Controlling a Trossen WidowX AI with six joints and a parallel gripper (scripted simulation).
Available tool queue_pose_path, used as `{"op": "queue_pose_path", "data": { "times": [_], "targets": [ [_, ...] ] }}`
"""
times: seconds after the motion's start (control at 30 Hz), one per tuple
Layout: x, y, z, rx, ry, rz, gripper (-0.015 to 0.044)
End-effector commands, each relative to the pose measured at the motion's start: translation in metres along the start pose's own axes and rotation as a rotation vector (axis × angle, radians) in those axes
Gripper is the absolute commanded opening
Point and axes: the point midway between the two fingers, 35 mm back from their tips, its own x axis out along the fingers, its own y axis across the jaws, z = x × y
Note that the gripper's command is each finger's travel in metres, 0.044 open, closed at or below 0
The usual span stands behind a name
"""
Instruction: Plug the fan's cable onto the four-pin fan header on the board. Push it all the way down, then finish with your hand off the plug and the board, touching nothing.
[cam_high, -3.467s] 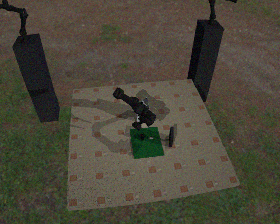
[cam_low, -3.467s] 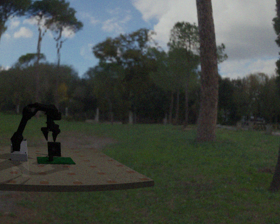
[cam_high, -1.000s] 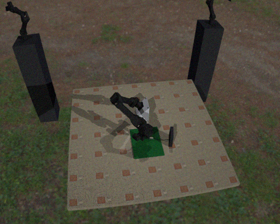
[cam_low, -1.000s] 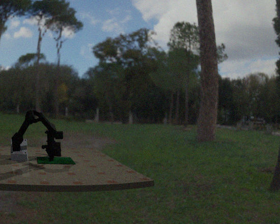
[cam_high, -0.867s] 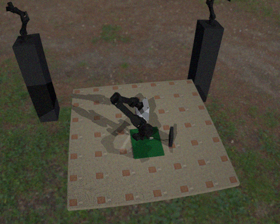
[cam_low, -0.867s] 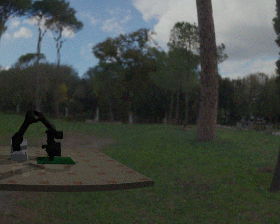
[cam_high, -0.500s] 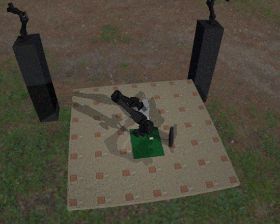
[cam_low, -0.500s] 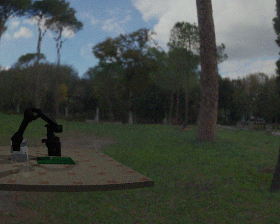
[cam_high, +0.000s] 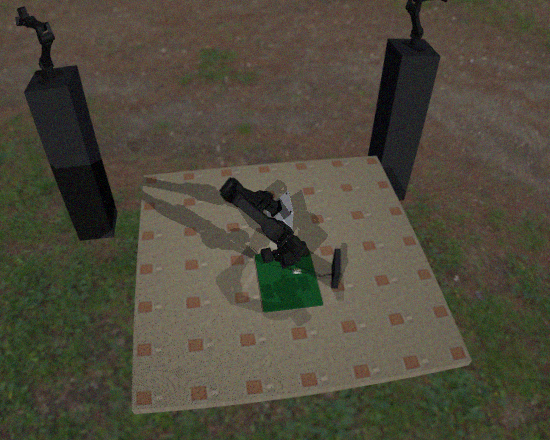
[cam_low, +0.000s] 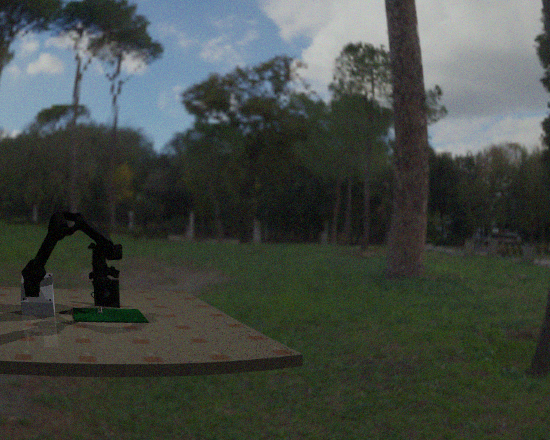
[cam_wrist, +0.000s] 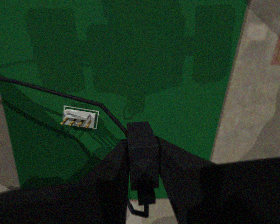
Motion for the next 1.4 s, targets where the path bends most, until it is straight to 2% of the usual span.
{"op": "queue_pose_path", "data": {
  "times": [0.0, 1.37],
  "targets": [
    [0.000, 0.006, 0.001, 0.114, 0.001, 0.002, 0.0000],
    [0.000, 0.050, 0.005, 1.543, 0.003, 0.002, 0.0000]
  ]
}}
